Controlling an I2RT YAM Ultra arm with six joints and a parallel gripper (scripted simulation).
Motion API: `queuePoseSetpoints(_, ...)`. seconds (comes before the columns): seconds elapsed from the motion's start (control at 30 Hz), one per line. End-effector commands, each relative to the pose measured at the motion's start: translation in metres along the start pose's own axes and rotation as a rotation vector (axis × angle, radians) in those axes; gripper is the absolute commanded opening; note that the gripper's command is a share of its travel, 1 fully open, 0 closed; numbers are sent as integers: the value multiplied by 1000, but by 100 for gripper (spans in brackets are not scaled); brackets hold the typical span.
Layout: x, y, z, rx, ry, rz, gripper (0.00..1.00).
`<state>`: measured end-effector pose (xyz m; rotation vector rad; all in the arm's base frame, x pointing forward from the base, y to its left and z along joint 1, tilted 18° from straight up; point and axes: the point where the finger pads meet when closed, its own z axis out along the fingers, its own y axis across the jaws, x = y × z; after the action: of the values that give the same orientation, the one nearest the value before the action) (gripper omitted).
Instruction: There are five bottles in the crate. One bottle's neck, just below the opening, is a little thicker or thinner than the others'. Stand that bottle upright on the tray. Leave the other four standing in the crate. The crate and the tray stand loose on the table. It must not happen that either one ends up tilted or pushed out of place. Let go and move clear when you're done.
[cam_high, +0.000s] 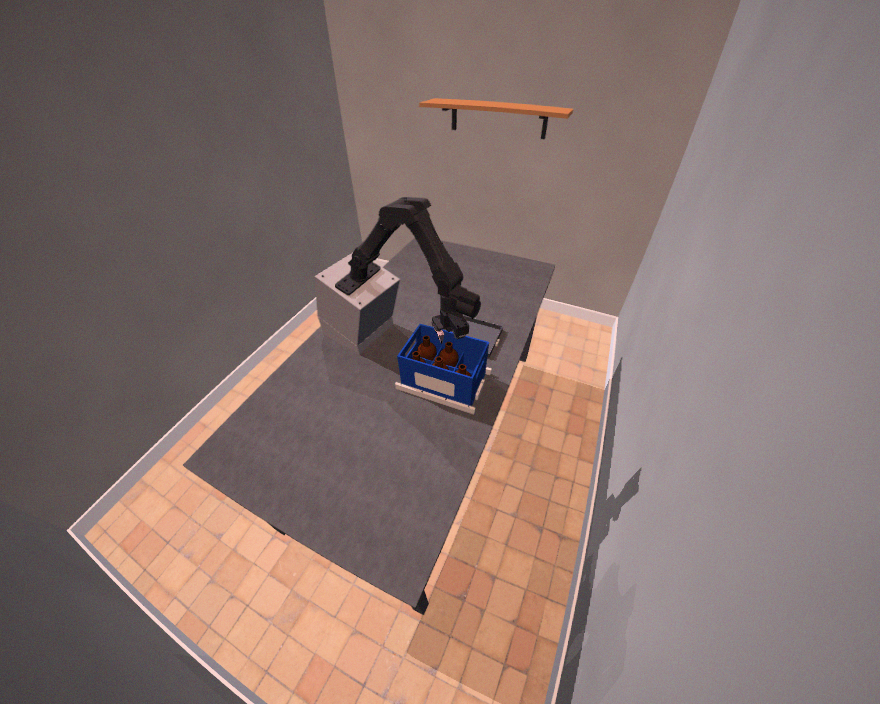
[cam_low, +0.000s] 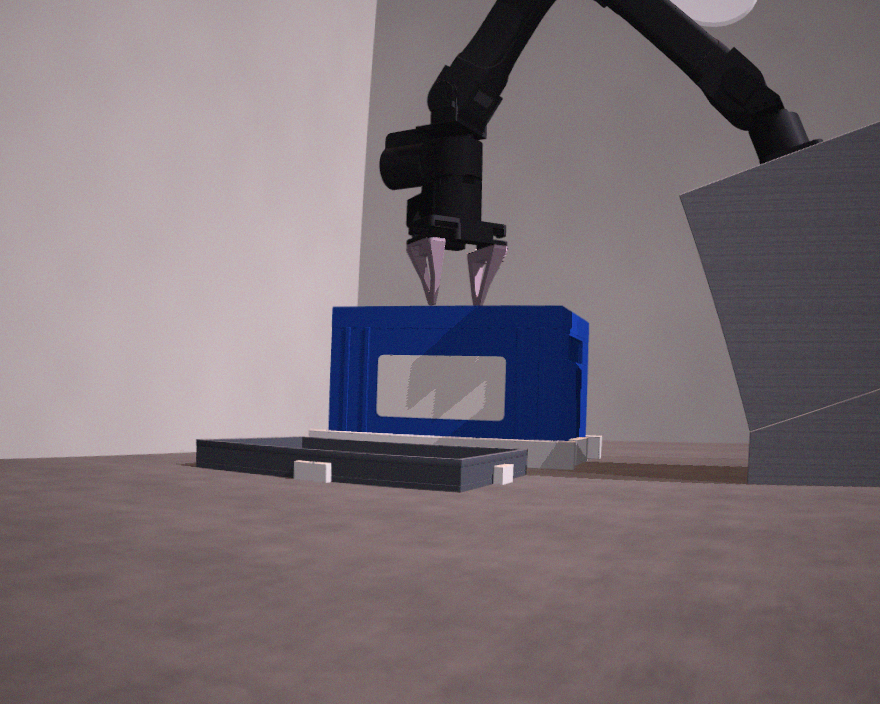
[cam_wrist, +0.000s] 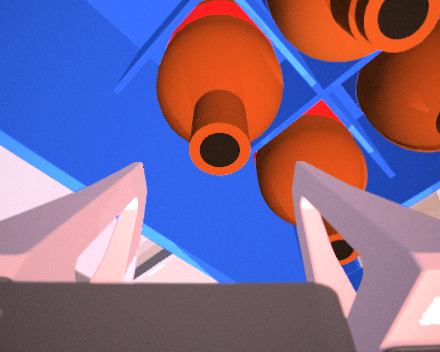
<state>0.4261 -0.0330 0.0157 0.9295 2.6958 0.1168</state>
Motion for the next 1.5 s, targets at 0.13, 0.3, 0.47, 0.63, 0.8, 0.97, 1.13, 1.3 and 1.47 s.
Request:
queuePoseSetpoints(0.13, -14, -1, -5, 2, -23, 10, 61)
queuePoseSetpoints(0.3, -14, -1, -5, 2, -23, 10, 61)
queuePoseSetpoints(0.47, -14, -1, -5, 2, -23, 10, 61)
queuePoseSetpoints(0.63, -14, -1, -5, 2, -23, 10, 61)
queuePoseSetpoints(0.8, -14, -1, -5, 2, -23, 10, 61)
queuePoseSetpoints(0.97, -14, -1, -5, 2, -23, 10, 61)
queuePoseSetpoints(1.13, -17, 1, -8, -7, -37, 10, 61)
queuePoseSetpoints(1.3, -18, 2, -2, -9, -40, 10, 61)
queuePoseSetpoints(1.47, -18, 2, 1, -9, -40, 10, 61)
